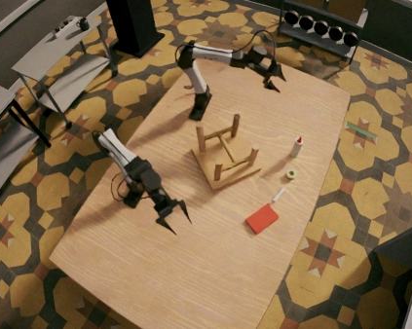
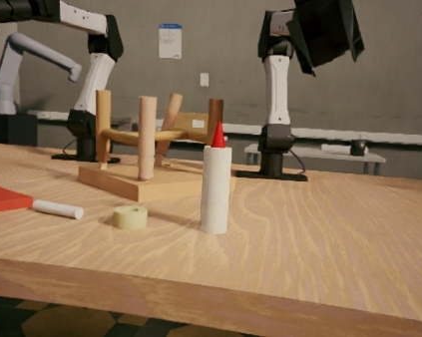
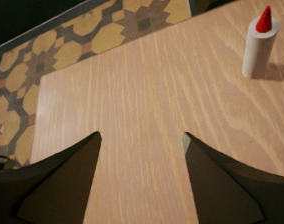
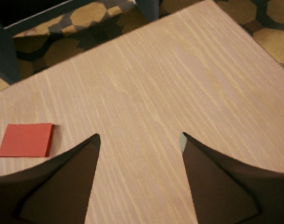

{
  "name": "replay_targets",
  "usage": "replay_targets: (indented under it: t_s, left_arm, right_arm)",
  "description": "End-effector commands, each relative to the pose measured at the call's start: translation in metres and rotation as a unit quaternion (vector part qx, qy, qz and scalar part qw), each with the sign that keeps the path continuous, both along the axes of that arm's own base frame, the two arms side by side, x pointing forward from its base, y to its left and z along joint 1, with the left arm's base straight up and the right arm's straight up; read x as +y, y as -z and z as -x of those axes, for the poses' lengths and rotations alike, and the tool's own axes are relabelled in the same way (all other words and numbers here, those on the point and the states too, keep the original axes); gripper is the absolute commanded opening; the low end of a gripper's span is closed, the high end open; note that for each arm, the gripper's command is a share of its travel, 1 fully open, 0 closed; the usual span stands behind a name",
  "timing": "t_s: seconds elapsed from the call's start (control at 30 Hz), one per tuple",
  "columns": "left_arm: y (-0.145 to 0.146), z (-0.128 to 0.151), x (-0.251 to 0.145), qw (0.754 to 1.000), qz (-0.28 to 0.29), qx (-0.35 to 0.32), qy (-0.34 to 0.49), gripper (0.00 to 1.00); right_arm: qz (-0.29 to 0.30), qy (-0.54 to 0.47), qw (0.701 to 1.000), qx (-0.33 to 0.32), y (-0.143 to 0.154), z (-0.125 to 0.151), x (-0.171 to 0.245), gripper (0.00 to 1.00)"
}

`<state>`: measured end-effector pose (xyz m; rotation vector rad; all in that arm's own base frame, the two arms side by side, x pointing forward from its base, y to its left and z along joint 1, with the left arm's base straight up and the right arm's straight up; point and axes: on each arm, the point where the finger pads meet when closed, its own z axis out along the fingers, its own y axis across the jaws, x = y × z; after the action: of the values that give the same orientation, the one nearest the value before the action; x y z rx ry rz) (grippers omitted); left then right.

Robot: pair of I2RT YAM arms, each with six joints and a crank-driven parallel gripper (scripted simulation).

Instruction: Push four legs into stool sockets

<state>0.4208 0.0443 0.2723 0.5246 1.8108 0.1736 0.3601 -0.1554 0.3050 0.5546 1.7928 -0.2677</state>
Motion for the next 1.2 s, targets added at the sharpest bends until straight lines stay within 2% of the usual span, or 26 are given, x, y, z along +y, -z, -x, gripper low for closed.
replay_targets:
  t_s: [0.0,0.23,0.37,0.67,0.87,0.93,0.97,1.0,1.03,1.1,1.13,1.17]
  left_arm:
    - [-0.027,0.005,-0.005,0.997,0.037,-0.047,-0.044,0.74]
    - [-0.053,0.016,-0.020,0.988,0.103,-0.088,-0.080,0.74]
    - [-0.056,0.019,-0.024,0.984,0.121,-0.094,-0.088,0.74]
    - [-0.095,0.039,-0.040,0.955,0.222,-0.156,-0.119,0.74]
    - [-0.093,0.041,-0.045,0.952,0.234,-0.155,-0.120,0.74]
    - [-0.074,0.030,-0.045,0.962,0.213,-0.127,-0.115,0.74]
    - [-0.111,0.039,-0.042,0.958,0.209,-0.168,-0.104,0.74]
    - [-0.132,0.049,-0.045,0.954,0.211,-0.192,-0.092,0.74]
    - [-0.133,0.050,-0.042,0.954,0.209,-0.193,-0.095,0.74]
    - [-0.116,0.037,-0.042,0.958,0.207,-0.170,-0.099,0.74]
    - [-0.091,0.031,-0.042,0.963,0.205,-0.143,-0.104,0.74]
    - [-0.094,0.033,-0.042,0.962,0.205,-0.147,-0.103,0.74]
  right_arm:
    - [0.033,-0.051,0.997,-0.047,-0.023,-0.010,0.025,0.74]
    - [0.061,-0.129,0.986,-0.085,-0.040,-0.021,0.073,0.74]
    - [0.065,-0.146,0.983,-0.093,-0.041,-0.022,0.085,0.74]
    - [0.099,-0.242,0.953,-0.151,-0.066,-0.021,0.149,0.74]
    - [0.100,-0.259,0.948,-0.154,-0.064,-0.020,0.161,0.74]
    - [0.096,-0.232,0.953,-0.170,-0.083,-0.014,0.149,0.74]
    - [0.097,-0.231,0.951,-0.180,-0.095,-0.014,0.149,0.74]
    - [0.096,-0.234,0.951,-0.179,-0.095,-0.017,0.150,0.74]
    - [0.093,-0.240,0.951,-0.170,-0.088,-0.021,0.154,0.74]
    - [0.088,-0.244,0.954,-0.150,-0.069,-0.025,0.155,0.74]
    - [0.082,-0.250,0.956,-0.128,-0.055,-0.027,0.157,0.74]
    - [0.082,-0.250,0.956,-0.129,-0.055,-0.027,0.157,0.74]
